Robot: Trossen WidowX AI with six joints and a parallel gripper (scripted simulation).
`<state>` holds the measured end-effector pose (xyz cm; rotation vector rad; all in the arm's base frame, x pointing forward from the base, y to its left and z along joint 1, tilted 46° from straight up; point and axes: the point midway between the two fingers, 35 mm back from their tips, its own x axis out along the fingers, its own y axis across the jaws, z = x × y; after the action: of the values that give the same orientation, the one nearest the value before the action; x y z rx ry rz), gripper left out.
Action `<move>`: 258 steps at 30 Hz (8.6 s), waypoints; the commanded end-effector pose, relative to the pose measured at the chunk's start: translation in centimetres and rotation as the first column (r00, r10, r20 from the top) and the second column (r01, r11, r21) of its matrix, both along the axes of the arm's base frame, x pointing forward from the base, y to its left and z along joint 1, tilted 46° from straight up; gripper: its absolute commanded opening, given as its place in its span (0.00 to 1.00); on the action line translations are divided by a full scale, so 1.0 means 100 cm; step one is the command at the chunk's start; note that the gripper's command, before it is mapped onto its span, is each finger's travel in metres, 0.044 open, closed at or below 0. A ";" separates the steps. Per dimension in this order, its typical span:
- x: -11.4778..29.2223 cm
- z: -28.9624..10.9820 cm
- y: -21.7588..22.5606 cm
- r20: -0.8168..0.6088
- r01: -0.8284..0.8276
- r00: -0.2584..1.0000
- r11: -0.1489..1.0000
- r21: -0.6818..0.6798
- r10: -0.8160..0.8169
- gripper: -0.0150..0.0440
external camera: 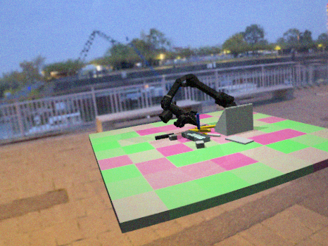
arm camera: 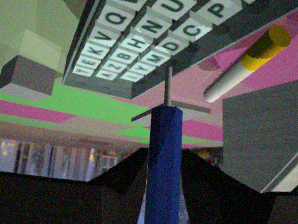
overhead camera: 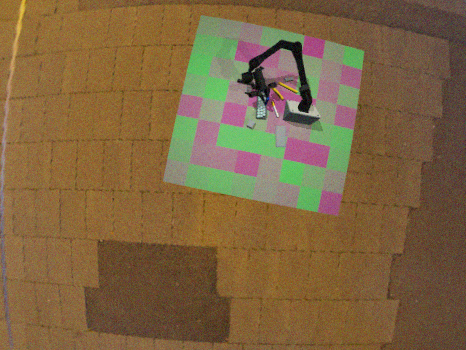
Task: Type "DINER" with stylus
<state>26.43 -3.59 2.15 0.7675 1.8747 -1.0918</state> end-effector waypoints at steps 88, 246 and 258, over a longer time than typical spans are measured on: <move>-0.007 -0.041 0.043 -0.008 -0.004 1.000 1.000 0.003 0.005 0.25; 0.019 0.009 -0.003 -0.006 -0.004 1.000 1.000 0.000 0.004 0.25; 0.020 0.006 -0.004 -0.005 -0.004 1.000 1.000 0.000 0.004 0.39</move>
<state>28.47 -3.89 3.01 0.7700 1.8750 -1.0910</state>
